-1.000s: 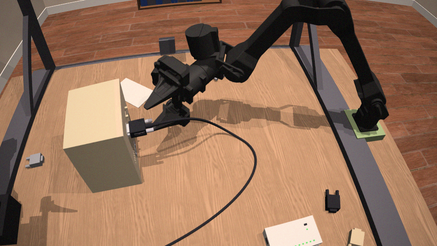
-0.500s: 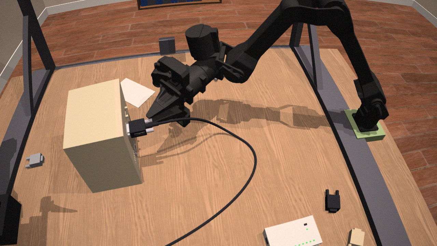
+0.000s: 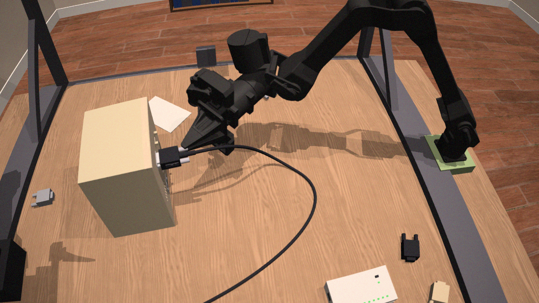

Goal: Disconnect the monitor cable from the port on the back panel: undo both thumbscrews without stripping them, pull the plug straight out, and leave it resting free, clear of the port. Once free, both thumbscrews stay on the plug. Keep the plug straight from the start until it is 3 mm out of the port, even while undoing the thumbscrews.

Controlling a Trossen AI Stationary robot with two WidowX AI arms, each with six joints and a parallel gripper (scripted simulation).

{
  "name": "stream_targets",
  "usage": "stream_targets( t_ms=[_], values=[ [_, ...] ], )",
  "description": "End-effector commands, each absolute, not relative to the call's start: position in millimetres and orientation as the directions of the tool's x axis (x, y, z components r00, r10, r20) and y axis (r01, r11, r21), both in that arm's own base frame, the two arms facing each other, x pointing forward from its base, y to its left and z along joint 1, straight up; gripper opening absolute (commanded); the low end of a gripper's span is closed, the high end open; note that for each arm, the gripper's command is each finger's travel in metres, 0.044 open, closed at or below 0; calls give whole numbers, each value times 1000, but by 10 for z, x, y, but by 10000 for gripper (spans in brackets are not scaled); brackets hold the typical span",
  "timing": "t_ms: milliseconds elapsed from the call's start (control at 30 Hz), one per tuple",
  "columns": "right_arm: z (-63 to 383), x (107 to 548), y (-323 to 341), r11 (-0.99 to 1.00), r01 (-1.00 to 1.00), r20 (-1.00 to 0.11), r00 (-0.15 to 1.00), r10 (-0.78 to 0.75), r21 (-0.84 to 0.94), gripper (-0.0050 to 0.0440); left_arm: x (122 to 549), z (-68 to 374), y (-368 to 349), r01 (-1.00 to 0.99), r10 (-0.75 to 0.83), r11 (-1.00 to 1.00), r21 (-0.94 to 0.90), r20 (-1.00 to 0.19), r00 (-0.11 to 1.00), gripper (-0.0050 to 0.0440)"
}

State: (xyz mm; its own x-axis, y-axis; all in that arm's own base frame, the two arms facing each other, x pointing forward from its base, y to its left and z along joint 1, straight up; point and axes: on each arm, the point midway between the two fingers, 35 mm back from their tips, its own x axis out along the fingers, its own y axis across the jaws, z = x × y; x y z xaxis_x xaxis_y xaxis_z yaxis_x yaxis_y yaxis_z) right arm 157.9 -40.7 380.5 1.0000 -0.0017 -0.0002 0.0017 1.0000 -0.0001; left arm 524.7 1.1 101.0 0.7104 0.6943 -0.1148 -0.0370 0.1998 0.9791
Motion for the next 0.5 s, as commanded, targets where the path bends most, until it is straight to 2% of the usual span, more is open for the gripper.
stream_targets(
  t_ms=[0, 467],
  values=[
    [3832, 1576, -395, 1000, 0, 1, 1000, 0, -5, 440, 5254, 1138, 13, -66, 692, 232, 970, -117, 713, 0],
    [3832, 1576, -395, 1000, 0, 1, 1000, 0, -5, 440, 5257, 1165, 20, -85, 670, 348, 934, -184, 719, 0]
  ],
)
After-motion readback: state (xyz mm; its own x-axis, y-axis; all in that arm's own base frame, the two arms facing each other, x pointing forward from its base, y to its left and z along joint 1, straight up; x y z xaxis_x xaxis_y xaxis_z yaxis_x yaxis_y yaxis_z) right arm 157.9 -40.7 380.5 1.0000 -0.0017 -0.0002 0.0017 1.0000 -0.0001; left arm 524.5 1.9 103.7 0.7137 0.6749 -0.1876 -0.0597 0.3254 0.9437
